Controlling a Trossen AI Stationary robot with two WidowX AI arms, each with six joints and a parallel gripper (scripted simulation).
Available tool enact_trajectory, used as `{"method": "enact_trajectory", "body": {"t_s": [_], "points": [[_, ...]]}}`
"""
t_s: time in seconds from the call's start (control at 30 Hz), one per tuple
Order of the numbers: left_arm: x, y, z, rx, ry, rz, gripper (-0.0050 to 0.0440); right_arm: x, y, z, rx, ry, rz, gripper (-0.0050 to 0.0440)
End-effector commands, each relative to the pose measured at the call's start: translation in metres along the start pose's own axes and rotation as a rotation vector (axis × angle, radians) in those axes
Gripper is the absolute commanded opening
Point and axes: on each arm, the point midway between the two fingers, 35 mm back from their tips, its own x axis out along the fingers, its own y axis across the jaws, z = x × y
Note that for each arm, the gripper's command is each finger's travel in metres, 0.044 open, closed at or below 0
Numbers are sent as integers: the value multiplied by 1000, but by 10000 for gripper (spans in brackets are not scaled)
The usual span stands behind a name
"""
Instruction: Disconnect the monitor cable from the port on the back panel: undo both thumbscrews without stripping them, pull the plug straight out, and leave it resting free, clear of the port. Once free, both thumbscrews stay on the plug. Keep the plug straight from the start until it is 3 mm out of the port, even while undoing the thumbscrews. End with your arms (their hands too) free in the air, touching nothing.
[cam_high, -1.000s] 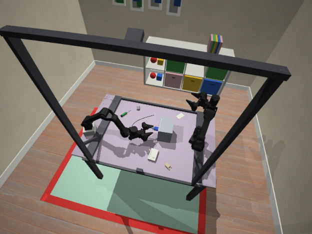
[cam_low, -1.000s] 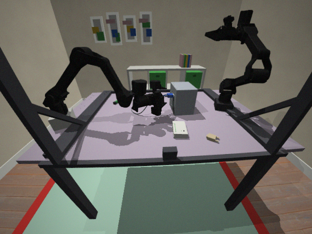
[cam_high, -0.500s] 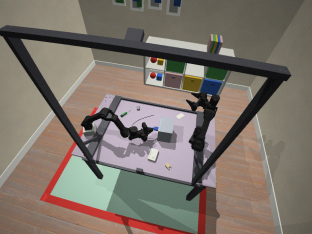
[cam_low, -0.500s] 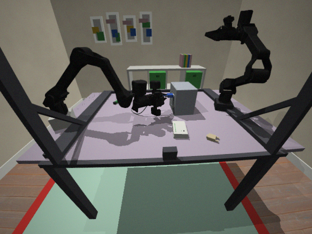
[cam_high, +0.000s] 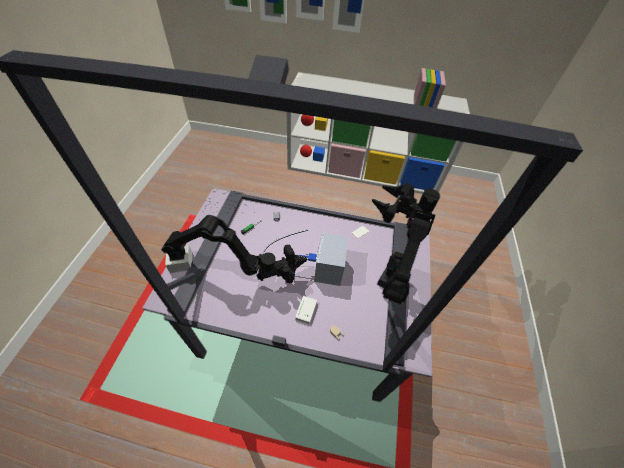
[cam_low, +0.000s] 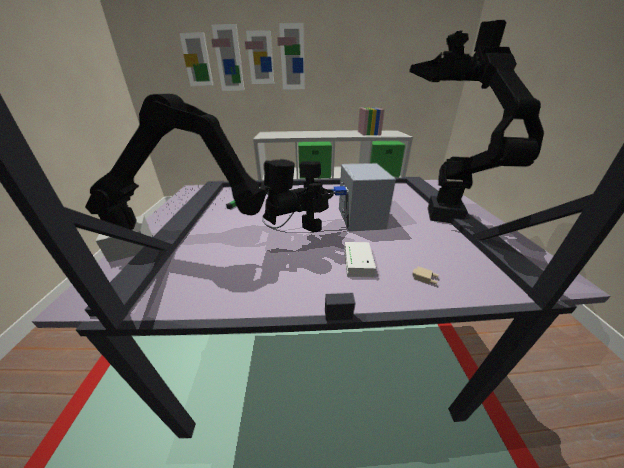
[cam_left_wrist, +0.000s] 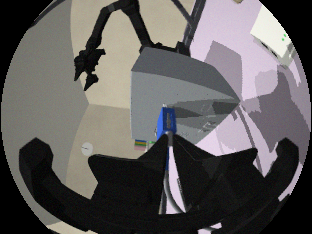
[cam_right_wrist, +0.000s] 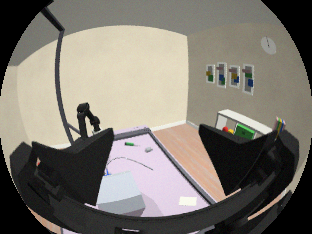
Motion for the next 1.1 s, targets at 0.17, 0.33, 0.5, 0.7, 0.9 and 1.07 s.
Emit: {"method": "enact_trajectory", "body": {"t_s": [0.17, 0.33, 0.5, 0.7, 0.9, 1.07], "points": [[0, 15, 3, -83, -5, -27, 0, 0, 1, 3, -6, -1, 1, 440], [1, 16, 3, -125, -5, -56, 0, 0, 1, 3, -6, -1, 1, 440], [1, 17, 3, -144, -5, -69, 0, 0, 1, 3, -6, -1, 1, 440], [1, 18, 3, -201, -6, -109, 0, 0, 1, 3, -6, -1, 1, 440], [1, 20, 2, -253, -7, -146, 0, 0, 1, 3, -6, -1, 1, 440], [1, 20, 2, -262, -7, -153, 0, 0, 1, 3, -6, -1, 1, 440]]}}
